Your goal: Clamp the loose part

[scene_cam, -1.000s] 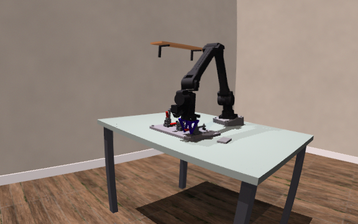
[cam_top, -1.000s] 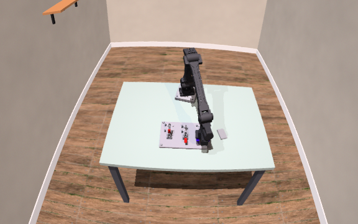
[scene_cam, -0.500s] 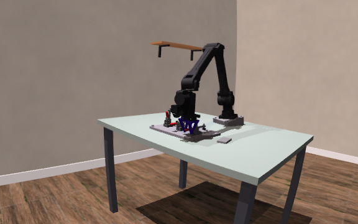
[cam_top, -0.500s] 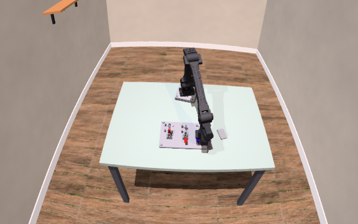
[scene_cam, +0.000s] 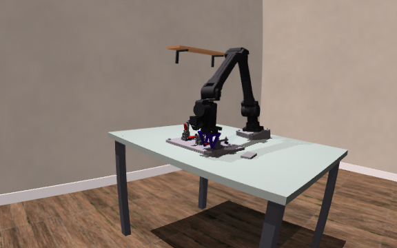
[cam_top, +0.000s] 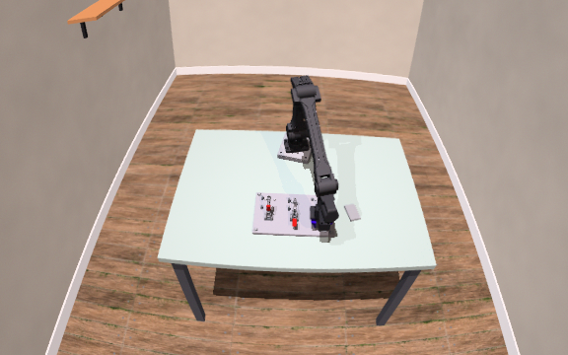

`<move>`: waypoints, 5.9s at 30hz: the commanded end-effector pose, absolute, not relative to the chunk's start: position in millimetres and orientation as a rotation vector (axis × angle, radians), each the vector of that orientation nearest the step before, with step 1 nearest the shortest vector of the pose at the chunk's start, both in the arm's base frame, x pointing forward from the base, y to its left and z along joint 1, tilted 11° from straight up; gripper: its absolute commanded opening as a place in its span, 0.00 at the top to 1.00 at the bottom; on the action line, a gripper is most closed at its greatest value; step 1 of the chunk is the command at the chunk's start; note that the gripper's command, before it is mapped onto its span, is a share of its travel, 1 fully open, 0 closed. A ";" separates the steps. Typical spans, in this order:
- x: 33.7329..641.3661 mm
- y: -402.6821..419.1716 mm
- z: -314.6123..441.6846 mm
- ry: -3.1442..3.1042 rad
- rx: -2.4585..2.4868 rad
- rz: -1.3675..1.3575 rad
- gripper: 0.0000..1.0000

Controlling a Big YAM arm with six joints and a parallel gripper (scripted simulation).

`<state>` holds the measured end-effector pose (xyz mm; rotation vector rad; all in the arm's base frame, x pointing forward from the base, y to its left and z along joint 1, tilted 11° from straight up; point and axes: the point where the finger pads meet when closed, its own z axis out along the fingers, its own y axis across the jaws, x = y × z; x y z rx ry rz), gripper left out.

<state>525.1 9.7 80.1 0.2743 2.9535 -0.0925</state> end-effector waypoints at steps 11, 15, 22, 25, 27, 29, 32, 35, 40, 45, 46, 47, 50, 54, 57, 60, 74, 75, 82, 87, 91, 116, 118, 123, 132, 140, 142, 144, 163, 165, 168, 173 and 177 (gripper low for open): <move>527.6 3.6 88.1 2.923 0.278 -0.082 0.55; 531.5 3.7 91.6 2.913 0.278 -0.080 0.55; 531.5 3.7 91.6 2.913 0.278 -0.080 0.55; 531.5 3.7 91.6 2.913 0.278 -0.080 0.55; 531.5 3.7 91.6 2.913 0.278 -0.080 0.55; 531.5 3.7 91.6 2.913 0.278 -0.080 0.55; 531.5 3.7 91.6 2.913 0.278 -0.080 0.55; 531.5 3.7 91.6 2.913 0.278 -0.080 0.55; 531.5 3.7 91.6 2.913 0.278 -0.080 0.55; 530.7 3.5 91.5 2.915 0.285 -0.082 1.00; 530.6 3.4 91.4 2.916 0.285 -0.083 1.00; 530.6 3.5 91.4 2.916 0.285 -0.083 1.00; 530.6 3.5 91.4 2.916 0.285 -0.083 1.00; 530.6 3.5 91.4 2.916 0.285 -0.083 1.00; 530.6 3.5 91.4 2.916 0.285 -0.083 1.00; 530.6 3.5 91.4 2.916 0.285 -0.083 1.00; 530.6 3.5 91.4 2.916 0.285 -0.083 1.00; 530.6 3.5 91.4 2.916 0.285 -0.083 1.00; 529.7 3.7 93.2 2.915 0.285 -0.082 1.00; 528.2 4.0 95.5 2.914 0.285 -0.082 1.00; 523.9 4.8 94.3 2.927 0.285 -0.085 1.00; 509.3 18.0 106.7 2.935 0.272 -0.083 1.00; 507.4 18.3 107.9 2.935 0.272 -0.084 1.00; 504.4 18.9 109.7 2.935 0.272 -0.084 1.00; 494.3 20.9 113.6 2.936 0.272 -0.083 1.00; 487.4 22.3 114.8 2.936 0.272 -0.082 1.00; 485.2 22.7 114.9 2.936 0.272 -0.083 1.00; 483.2 23.0 115.1 2.936 0.272 -0.083 1.00; 471.8 24.8 113.5 2.937 0.272 -0.084 1.00; 471.2 25.0 113.3 2.937 0.272 -0.084 1.00; 470.4 25.1 113.1 2.937 0.272 -0.084 1.00; 469.8 25.2 113.0 2.937 0.271 -0.084 1.00; 469.4 25.3 112.9 2.937 0.272 -0.084 1.00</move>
